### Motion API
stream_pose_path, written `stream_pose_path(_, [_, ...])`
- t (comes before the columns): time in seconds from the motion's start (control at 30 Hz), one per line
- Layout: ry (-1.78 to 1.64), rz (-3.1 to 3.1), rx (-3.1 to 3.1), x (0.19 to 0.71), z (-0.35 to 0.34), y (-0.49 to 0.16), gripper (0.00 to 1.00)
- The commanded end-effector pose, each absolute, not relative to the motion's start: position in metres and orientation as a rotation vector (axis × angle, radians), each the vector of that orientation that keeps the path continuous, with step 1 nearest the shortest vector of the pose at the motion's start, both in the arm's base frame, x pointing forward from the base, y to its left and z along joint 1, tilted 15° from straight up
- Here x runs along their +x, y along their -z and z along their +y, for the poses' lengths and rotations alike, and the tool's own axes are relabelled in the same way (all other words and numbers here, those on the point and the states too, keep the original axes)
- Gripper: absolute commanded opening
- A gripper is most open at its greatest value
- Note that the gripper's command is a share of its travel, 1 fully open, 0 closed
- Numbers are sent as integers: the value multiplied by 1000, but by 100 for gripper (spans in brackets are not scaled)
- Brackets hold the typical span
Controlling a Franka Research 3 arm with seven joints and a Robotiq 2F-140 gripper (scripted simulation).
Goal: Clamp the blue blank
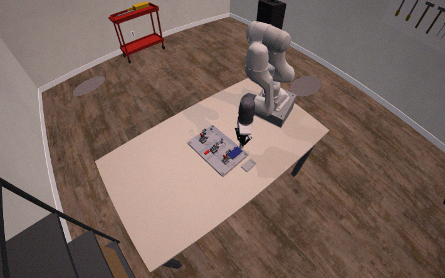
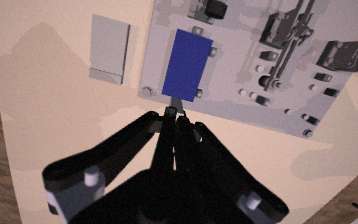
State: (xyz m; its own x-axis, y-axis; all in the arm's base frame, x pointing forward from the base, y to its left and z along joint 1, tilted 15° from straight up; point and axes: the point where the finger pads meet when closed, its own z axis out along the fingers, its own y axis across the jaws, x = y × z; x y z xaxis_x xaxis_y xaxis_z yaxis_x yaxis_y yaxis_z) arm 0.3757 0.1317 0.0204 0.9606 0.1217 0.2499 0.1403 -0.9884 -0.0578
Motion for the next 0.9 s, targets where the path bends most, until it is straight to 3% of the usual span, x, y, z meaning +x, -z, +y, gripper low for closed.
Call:
stream_pose_path(0.0, [378,-210,-3038,376,131,-20,0])
stream_pose_path(0.63, [378,-210,-3038,357,128,-16,0])
stream_pose_path(0.87, [378,-210,-3038,350,126,-42,0])
